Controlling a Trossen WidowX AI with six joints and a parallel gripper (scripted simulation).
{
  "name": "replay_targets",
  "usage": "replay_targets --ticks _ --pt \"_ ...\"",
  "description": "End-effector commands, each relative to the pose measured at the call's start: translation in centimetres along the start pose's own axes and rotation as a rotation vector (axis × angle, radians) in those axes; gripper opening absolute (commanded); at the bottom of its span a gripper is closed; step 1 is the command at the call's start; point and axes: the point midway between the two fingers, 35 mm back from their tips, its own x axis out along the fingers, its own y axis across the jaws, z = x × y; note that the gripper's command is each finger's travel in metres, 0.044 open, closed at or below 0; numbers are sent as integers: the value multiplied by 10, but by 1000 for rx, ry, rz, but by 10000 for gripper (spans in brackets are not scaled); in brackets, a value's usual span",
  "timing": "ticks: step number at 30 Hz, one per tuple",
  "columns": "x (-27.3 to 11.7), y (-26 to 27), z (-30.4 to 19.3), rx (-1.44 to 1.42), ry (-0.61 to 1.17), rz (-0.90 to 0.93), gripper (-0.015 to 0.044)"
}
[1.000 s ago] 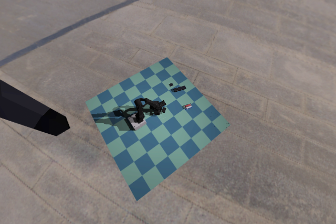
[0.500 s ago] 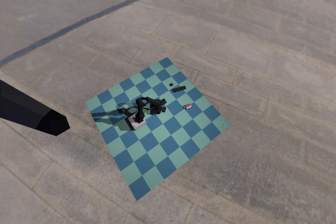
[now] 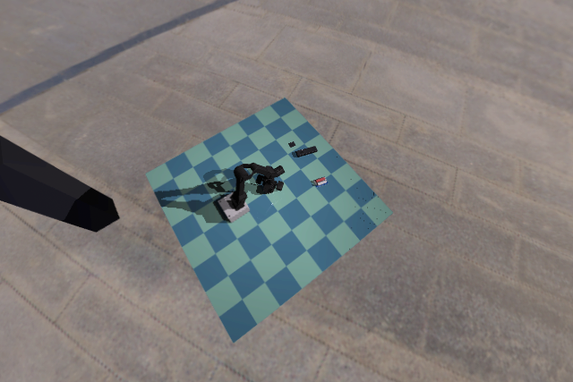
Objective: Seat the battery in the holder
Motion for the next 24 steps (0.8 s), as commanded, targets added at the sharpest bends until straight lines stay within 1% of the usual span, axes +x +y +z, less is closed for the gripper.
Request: replay_targets --ticks 1,13,24 --pt "2 -1 1 7 -43 -1 70" --pt "1 -1 2 7 -54 3 70" --pt "1 -1 -10 7 -54 5 70"
